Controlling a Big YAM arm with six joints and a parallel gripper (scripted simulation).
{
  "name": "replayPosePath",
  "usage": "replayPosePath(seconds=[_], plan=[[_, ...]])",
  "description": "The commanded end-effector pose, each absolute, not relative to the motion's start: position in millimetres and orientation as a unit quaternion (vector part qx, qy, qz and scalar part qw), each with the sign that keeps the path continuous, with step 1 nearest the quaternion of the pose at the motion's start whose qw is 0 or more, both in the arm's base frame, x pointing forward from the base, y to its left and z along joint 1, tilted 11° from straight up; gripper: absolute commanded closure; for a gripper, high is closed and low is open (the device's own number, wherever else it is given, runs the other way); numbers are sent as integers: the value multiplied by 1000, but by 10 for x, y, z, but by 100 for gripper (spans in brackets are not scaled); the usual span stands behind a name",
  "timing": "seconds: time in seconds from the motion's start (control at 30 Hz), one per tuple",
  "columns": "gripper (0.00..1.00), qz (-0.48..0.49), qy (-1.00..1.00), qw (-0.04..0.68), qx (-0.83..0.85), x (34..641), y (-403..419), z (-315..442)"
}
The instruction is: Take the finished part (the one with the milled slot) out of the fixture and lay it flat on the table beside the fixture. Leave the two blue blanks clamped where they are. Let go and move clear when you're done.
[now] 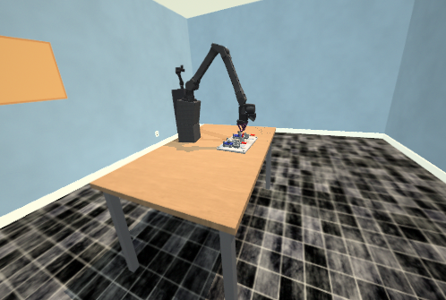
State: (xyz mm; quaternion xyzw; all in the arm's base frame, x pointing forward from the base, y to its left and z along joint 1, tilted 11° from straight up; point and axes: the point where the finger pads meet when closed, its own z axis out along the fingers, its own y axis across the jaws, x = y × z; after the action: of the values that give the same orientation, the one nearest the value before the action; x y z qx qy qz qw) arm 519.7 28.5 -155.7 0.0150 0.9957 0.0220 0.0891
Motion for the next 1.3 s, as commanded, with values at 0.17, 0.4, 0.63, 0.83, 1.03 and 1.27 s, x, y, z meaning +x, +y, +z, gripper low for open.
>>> replayPosePath(seconds=[0.17, 0.4, 0.63, 0.83, 1.03, 1.27], plan=[[55, 20, 995, 98, 18, 5343, 218, -1582], [8, 20, 995, 98, 18, 5347, 219, -1582], [8, 21, 995, 100, 18, 5357, 220, -1586], [8, 21, 995, 100, 18, 5357, 222, -1598], [8, 21, 995, 99, 18, 5356, 223, -1605], [8, 21, 995, 100, 18, 5358, 224, -1605]])
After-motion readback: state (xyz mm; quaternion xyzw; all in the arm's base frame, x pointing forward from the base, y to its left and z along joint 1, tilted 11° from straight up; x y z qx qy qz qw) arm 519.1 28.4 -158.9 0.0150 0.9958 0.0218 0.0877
